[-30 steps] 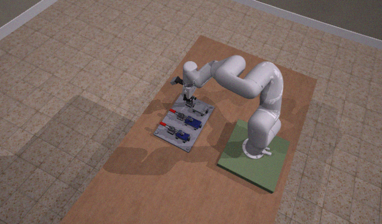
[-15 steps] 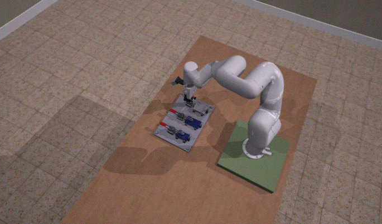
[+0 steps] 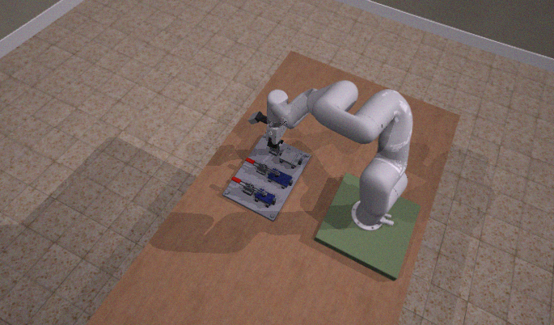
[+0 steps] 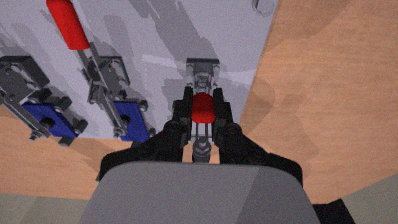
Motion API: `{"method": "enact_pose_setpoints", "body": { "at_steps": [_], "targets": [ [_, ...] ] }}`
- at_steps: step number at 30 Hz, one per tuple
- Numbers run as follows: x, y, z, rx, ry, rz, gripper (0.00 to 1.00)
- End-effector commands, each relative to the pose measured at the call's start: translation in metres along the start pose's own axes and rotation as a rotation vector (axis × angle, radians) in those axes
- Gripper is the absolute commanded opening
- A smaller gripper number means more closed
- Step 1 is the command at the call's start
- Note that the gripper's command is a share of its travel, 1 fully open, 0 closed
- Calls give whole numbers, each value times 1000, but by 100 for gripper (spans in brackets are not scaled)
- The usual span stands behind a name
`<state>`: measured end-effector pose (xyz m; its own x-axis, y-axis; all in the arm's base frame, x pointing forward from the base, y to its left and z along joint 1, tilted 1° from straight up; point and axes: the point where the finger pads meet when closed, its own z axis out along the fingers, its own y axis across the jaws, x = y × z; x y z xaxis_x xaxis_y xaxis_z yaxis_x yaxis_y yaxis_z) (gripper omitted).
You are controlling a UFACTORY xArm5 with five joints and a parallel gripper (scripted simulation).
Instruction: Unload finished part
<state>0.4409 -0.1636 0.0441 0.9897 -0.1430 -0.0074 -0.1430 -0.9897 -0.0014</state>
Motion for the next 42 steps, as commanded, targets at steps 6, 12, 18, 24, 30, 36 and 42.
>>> {"method": "enact_pose_setpoints", "body": {
  "at_steps": [6, 12, 18, 24, 30, 36, 42],
  "targets": [
    [1, 0, -2, -1, 4, 0, 0],
    [1, 0, -2, -1, 4, 0, 47],
    [2, 0, -2, -1, 5, 0, 47],
    [2, 0, -2, -1, 5, 0, 47],
    [2, 0, -2, -1, 5, 0, 47],
    [1, 0, -2, -1, 4, 0, 47],
    [1, 0, -3, -1, 4, 0, 47]
  ]
}}
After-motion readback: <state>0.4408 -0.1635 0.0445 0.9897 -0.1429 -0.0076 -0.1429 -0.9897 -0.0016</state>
